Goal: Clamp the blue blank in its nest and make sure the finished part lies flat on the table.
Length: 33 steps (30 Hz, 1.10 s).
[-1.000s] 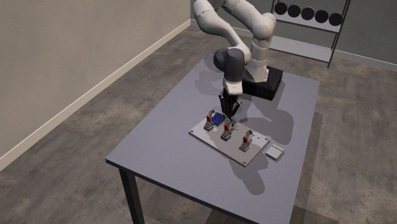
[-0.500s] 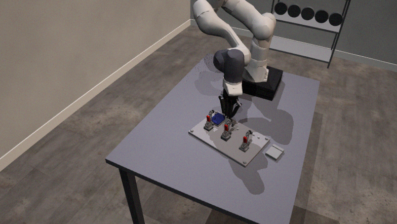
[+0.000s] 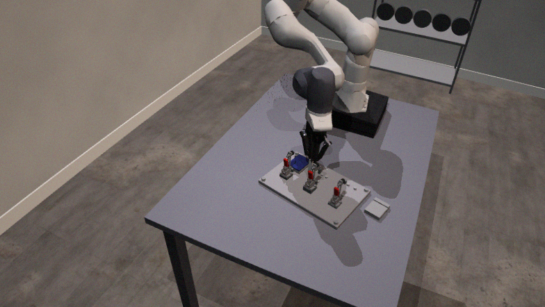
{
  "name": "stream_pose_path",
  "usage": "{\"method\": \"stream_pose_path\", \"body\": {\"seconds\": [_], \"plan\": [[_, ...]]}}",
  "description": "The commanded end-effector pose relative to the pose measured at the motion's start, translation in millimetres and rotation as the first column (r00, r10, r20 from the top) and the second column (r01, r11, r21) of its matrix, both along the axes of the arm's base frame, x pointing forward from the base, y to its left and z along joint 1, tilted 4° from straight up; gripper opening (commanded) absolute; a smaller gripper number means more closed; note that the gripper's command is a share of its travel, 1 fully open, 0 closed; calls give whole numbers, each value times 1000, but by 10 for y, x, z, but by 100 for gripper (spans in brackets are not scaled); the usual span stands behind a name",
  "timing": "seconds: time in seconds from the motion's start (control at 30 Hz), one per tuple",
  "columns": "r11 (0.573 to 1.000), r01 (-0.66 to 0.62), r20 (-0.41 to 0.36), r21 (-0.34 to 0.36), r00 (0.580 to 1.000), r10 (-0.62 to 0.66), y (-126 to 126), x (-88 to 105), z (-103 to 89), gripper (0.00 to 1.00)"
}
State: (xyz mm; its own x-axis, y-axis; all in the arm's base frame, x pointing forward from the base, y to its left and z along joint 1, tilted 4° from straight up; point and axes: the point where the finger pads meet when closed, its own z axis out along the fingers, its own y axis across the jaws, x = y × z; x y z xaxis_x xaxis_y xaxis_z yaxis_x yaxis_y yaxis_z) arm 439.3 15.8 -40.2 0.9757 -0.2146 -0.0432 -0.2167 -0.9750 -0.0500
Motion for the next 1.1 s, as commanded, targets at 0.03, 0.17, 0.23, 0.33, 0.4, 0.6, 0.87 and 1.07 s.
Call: {"method": "stream_pose_path", "body": {"seconds": [0.03, 0.17, 0.23, 0.33, 0.4, 0.6, 0.87, 1.07], "plan": [[1000, 3, 2, 1, 1000, -3, -22, 6, -5, 0], [1000, 3, 2, 1, 1000, -3, -22, 6, -5, 0], [1000, 3, 2, 1, 1000, -3, -22, 6, -5, 0], [1000, 3, 2, 1, 1000, -3, -22, 6, -5, 0], [1000, 3, 2, 1, 1000, -3, -26, 5, -5, 0], [1000, 3, 2, 1, 1000, -3, -61, -3, -7, 0], [1000, 3, 2, 1, 1000, -3, -61, -3, -7, 0], [1000, 3, 2, 1, 1000, -3, -80, -7, -8, 0]]}}
